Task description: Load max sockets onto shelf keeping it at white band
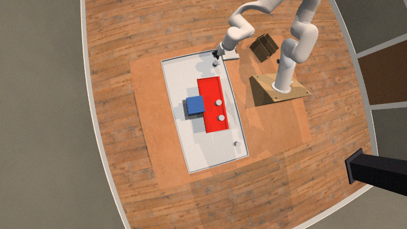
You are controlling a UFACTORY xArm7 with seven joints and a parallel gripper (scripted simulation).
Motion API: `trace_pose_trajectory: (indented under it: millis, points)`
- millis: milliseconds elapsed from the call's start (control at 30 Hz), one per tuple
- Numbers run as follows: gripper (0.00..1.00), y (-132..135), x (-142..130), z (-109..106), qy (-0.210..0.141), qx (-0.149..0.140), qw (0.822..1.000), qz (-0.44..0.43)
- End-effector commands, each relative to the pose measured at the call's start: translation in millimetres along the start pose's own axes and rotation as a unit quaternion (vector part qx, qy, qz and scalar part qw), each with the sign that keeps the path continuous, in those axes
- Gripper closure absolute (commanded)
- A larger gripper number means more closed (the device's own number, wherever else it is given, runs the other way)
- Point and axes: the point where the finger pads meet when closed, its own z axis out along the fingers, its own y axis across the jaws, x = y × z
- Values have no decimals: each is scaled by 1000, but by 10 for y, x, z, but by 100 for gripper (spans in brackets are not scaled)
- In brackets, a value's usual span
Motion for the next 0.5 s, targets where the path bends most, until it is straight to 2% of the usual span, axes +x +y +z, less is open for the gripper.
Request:
trace_pose_trajectory:
  millis: [0,133,467]
  points:
    - [39,186,-7,222,-2,-4,1000,1]
    - [39,227,-7,307,-2,-4,1000,1]
    - [39,231,-7,316,-2,-4,1000,1]
